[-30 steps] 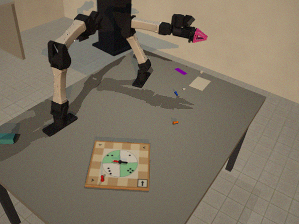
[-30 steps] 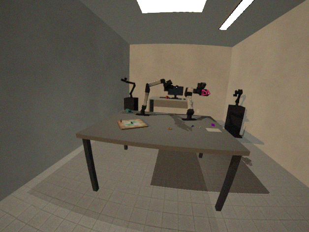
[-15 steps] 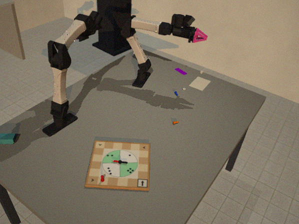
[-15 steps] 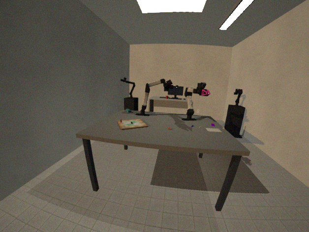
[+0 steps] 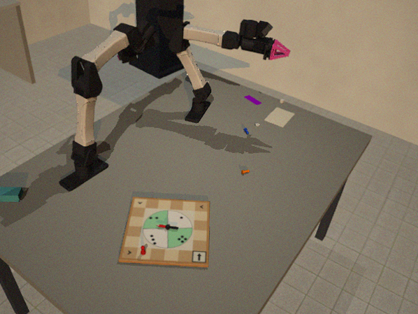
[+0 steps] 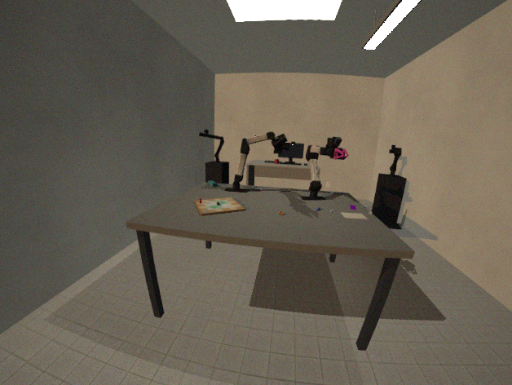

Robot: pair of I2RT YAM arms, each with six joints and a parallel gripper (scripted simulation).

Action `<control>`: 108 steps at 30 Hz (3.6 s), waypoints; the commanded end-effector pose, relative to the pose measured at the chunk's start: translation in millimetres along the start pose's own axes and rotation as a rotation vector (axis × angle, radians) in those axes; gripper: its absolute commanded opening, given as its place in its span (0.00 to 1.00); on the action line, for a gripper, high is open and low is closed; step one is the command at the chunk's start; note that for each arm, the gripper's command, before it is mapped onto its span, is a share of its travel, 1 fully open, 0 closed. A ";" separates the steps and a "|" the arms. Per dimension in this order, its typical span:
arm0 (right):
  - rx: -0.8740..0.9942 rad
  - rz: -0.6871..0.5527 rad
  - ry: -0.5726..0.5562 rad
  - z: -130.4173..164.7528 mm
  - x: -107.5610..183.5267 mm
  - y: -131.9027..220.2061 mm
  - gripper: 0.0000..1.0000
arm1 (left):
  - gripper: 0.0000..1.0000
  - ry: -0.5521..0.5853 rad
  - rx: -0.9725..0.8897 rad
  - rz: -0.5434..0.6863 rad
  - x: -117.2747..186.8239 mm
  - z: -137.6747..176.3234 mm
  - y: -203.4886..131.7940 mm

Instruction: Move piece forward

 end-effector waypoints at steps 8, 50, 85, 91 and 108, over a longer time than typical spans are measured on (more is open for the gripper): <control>-0.131 0.109 -0.134 -42.8 20.1 -52.7 0.27 | 0.30 -0.011 0.000 0.001 0.9 -4.0 -0.3; -0.689 0.446 -0.634 -98.9 185.4 -252.9 0.27 | 0.30 -0.011 0.000 0.001 0.9 -4.0 -0.3; -1.174 0.665 -0.995 -28.3 335.7 -391.5 0.27 | 0.30 -0.011 0.000 0.001 0.9 -4.0 -0.3; -1.235 0.686 -1.029 -13.4 349.4 -409.7 0.27 | 0.30 -0.011 0.000 0.001 0.9 -4.0 -0.3; -1.492 0.778 -1.170 60.2 405.4 -462.7 0.27 | 0.30 -0.011 0.000 0.001 0.9 -4.0 -0.3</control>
Point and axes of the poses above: on each arm, the point where the finger pads meet when closed, its own x axis back along the fingers, its own y axis across the jaws, z = x × y, the point moved 2 cm from there along x, back along the fingers, and after that the axes turned 5 degrees about x, right-handed, at the moved point
